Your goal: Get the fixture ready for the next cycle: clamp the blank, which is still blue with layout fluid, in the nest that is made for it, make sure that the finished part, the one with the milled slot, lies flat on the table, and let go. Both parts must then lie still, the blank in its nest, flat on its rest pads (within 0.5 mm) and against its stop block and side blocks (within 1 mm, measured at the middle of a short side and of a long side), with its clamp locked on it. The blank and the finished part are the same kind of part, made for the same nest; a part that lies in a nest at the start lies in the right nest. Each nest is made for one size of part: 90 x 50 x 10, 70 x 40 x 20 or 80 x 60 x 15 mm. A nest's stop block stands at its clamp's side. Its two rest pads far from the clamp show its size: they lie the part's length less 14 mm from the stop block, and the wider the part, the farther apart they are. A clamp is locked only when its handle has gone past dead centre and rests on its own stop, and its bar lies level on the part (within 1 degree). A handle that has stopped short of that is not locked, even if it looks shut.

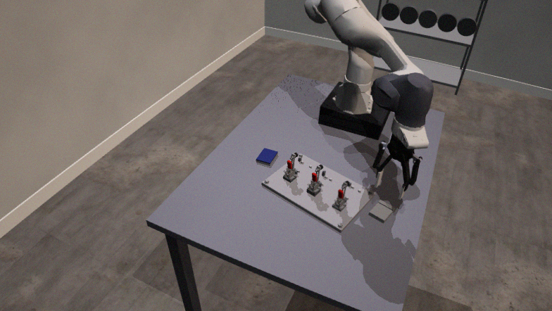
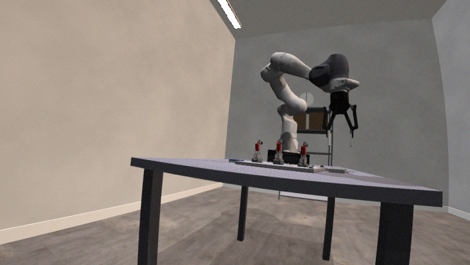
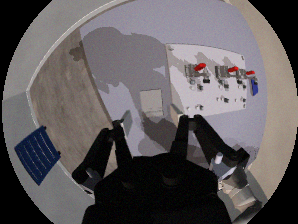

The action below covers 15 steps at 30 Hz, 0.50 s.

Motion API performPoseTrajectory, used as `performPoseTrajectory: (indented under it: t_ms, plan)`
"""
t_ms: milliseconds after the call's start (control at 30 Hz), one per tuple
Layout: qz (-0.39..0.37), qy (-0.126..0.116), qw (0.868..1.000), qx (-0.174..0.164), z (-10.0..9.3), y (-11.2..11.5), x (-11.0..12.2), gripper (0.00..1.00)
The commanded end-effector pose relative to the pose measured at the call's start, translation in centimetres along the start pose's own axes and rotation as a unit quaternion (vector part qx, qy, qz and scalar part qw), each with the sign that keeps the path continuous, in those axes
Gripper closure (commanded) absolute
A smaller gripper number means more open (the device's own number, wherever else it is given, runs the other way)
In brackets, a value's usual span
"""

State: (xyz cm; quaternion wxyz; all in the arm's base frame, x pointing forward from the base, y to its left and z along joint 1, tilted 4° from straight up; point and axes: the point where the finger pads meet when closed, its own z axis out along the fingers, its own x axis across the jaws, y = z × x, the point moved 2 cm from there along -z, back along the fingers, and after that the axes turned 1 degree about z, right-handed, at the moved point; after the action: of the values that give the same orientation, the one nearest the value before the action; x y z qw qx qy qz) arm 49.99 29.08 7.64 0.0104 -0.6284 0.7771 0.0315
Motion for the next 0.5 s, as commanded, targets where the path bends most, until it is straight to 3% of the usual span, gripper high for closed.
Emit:
performPoseTrajectory:
  t_ms: [0,33,467]
  plan:
    - [-0.004,0.002,1.000,-0.002,0.05,0.18,0.14,0.46]
    - [-0.004,0.002,1.000,-0.002,0.05,0.18,0.14,0.42]
    - [-0.004,0.002,1.000,-0.002,0.05,0.18,0.14,0.42]
